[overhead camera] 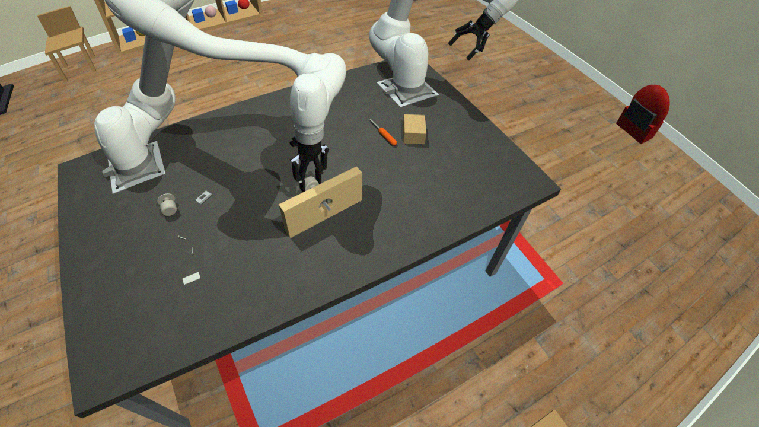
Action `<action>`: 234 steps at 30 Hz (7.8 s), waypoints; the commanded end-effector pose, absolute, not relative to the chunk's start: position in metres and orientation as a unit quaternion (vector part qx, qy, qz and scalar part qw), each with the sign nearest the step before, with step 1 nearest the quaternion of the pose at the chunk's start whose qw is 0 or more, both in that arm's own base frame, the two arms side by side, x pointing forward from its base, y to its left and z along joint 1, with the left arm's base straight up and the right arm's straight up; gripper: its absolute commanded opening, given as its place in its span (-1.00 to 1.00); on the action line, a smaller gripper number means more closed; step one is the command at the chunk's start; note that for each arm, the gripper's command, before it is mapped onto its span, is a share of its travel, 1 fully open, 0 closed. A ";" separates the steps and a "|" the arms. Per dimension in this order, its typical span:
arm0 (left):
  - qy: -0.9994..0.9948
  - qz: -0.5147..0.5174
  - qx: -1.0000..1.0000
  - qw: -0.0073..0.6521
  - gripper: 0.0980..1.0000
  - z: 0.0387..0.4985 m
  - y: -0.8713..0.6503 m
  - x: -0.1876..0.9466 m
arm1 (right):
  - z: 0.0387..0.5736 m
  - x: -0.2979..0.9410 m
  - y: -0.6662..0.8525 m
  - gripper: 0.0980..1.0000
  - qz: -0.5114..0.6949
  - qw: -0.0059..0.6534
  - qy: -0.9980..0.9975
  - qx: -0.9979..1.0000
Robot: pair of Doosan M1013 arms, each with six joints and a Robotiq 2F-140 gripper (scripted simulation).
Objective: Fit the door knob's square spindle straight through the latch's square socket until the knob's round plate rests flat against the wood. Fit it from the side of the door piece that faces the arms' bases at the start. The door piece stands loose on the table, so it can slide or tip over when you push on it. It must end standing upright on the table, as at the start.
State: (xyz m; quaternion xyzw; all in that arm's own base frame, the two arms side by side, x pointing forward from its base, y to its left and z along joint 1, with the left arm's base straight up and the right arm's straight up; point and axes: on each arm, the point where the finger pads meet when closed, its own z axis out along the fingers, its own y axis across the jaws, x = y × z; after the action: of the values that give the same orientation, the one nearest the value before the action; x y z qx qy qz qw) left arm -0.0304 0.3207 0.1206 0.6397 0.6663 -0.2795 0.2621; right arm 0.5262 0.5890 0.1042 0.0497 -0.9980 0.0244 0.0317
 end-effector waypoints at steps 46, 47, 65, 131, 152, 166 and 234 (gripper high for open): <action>0.666 -0.279 0.640 0.262 1.00 0.121 0.321 -0.031 | 0.105 0.534 0.590 -0.29 0.024 0.031 -0.998 0.050; 0.666 -0.279 0.640 0.262 1.00 0.121 0.321 -0.031 | 0.105 0.534 0.590 -0.29 0.024 0.031 -0.998 0.050; 0.666 -0.279 0.640 0.262 1.00 0.121 0.321 -0.031 | 0.105 0.537 0.590 -0.29 0.024 0.031 -0.998 0.050; 0.666 -0.279 0.640 0.262 1.00 0.121 0.321 -0.031 | 0.105 0.548 0.592 -0.29 0.024 0.031 -0.998 0.050; 0.666 -0.279 0.640 0.262 1.00 0.121 0.321 -0.031 | 0.105 0.549 0.592 -0.29 0.024 0.031 -0.998 0.050; 0.666 -0.279 0.640 0.262 1.00 0.121 0.321 -0.031 | 0.105 0.550 0.592 -0.29 0.024 0.031 -0.998 0.050; 0.666 -0.279 0.640 0.262 1.00 0.121 0.321 -0.031 | 0.105 0.554 0.592 -0.29 0.024 0.031 -0.998 0.050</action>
State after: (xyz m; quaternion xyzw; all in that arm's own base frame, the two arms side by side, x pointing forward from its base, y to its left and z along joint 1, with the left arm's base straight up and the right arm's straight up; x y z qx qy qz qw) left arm -0.0304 0.3207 0.1206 0.6397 0.6663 -0.2795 0.2621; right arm 0.5539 0.5919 0.1042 0.0497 -0.9980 0.0244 0.0317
